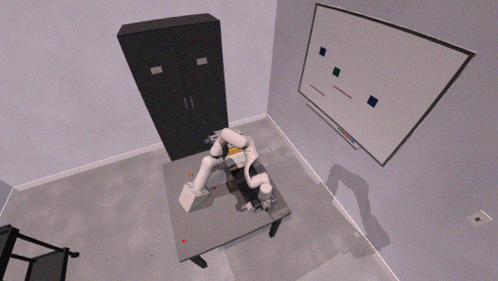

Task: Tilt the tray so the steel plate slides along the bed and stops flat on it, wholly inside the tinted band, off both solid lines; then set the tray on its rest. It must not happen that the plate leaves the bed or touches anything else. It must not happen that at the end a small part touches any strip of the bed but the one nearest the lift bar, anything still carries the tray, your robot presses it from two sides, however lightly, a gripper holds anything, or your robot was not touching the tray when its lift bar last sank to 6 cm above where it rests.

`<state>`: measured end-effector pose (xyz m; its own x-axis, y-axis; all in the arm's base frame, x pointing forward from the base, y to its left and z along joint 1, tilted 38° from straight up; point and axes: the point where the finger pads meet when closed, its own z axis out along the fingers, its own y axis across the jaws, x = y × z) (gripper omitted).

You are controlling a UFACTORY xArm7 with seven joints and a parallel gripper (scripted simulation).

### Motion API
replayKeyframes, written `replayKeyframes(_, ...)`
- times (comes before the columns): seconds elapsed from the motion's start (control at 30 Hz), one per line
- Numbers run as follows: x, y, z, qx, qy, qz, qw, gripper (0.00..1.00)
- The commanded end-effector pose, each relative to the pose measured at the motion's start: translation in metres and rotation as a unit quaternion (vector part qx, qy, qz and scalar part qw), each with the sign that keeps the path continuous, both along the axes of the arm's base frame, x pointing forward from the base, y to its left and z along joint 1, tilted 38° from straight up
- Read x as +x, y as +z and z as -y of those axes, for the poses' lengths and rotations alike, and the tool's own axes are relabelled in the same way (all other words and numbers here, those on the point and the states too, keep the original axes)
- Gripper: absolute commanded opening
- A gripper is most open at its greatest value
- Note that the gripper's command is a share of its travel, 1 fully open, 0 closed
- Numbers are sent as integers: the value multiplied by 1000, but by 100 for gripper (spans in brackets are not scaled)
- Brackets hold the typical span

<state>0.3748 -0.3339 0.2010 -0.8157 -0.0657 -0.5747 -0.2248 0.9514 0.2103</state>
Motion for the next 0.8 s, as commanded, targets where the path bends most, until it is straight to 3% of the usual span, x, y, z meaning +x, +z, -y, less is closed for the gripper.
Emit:
replayKeyframes(0.0, 0, 2, 3, -3, -3, 2, 1000, 0)
replayKeyframes(0.13, 0, 2, 3, -3, -3, 2, 1000, 0)
replayKeyframes(0.3, -42, 63, 12, -3, -3, 2, 1000, 0)
replayKeyframes(0.33, -45, 67, 13, -3, -3, 2, 1000, 0)
replayKeyframes(0.4, -34, 51, 11, -3, -3, 2, 1000, 0)
replayKeyframes(0.5, -5, 9, 5, -3, -3, 2, 1000, 0)
replayKeyframes(0.77, 0, 2, 4, -3, -3, 2, 1000, 0)
